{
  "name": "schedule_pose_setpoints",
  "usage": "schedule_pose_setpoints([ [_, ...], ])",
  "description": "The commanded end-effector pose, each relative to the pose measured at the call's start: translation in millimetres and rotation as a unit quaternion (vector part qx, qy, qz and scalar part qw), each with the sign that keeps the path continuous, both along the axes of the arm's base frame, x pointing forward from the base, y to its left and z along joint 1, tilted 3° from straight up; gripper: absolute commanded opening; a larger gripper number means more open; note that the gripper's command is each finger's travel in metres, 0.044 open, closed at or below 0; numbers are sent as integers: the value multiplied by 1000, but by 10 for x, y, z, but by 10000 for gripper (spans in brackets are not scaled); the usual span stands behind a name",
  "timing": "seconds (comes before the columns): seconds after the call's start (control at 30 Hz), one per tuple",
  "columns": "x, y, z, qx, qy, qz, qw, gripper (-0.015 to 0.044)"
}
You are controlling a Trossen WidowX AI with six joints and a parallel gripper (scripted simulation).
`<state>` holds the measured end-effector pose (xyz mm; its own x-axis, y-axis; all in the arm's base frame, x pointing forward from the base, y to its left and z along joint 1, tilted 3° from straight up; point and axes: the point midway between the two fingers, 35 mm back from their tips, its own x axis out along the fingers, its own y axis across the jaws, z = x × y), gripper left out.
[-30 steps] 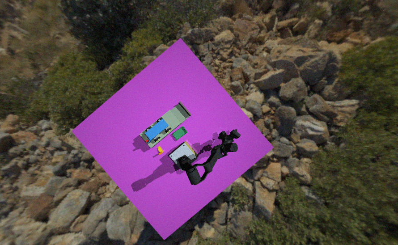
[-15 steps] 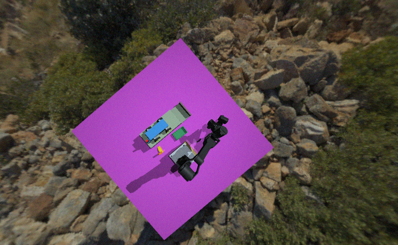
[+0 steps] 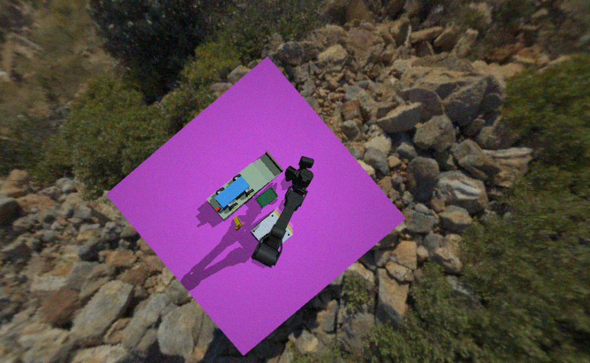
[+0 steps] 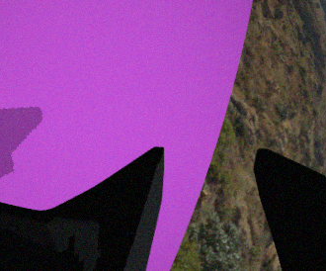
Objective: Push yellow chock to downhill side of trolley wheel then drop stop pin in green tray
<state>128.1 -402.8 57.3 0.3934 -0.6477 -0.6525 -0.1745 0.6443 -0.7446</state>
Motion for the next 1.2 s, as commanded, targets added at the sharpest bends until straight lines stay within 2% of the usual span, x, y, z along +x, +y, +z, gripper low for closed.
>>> schedule_pose_setpoints([
  [0.0, 299, 134, 34, 14, -6, 21, 1000, 190],
  [0.57, 1547, 1094, 228, 72, -24, 144, 987, 190],
  [1.17, 2449, 2627, 508, 146, -48, 285, 946, 190],
])
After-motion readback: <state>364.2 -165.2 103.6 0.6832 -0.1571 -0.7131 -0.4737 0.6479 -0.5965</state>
